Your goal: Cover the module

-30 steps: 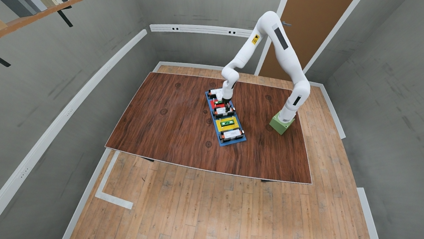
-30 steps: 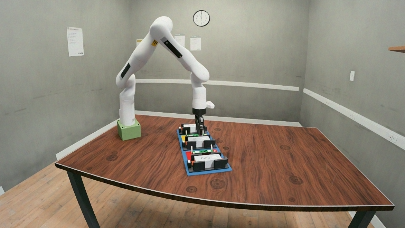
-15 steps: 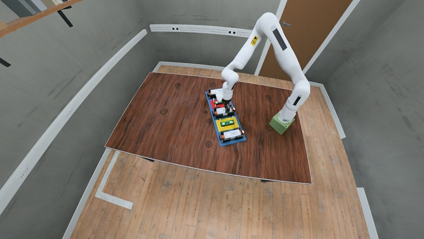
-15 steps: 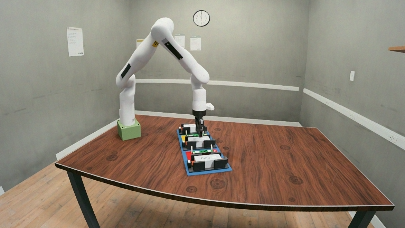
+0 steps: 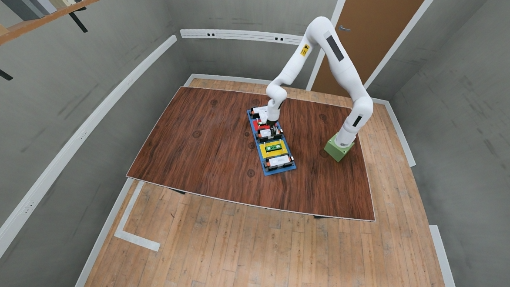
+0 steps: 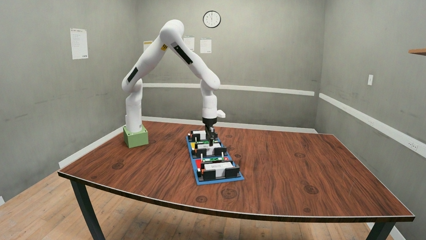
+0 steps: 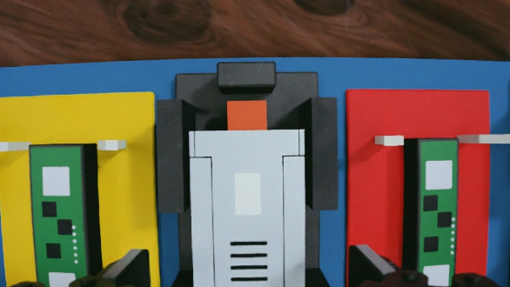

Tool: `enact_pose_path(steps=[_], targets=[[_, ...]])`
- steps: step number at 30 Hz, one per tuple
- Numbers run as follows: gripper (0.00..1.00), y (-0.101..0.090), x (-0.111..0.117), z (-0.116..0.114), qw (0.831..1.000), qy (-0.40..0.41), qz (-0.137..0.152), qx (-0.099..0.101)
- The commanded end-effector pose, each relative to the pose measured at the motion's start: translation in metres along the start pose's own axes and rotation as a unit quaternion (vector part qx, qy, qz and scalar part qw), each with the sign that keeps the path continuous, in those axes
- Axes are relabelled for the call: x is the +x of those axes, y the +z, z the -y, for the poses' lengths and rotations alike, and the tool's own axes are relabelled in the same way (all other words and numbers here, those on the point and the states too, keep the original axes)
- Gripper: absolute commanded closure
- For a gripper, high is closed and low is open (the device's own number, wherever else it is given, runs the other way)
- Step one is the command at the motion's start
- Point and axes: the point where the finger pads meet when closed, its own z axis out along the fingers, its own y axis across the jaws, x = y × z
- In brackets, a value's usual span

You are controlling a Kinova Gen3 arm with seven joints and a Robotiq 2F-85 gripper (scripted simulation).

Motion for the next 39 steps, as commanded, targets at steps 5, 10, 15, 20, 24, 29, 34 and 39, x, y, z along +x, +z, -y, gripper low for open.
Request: enact_pose_path(steps=[5,10,15,20,24,29,34,39], targets=[[0.0,0.001,0.001,0.0,1.0,0.0,-0.001,0.0],[0.0,0.004,0.001,0.0,1.0,0.0,-0.001,0.0],[0.0,0.009,0.001,0.0,1.0,0.0,-0.001,0.0],[0.0,0.011,0.001,0.0,1.0,0.0,-0.001,0.0],[0.0,0.011,0.001,0.0,1.0,0.0,-0.001,0.0],[0.0,0.016,0.001,0.0,1.0,0.0,-0.001,0.0],[0.0,0.021,0.001,0.0,1.0,0.0,-0.001,0.0],[0.0,0.021,0.001,0.0,1.0,0.0,-0.001,0.0]])
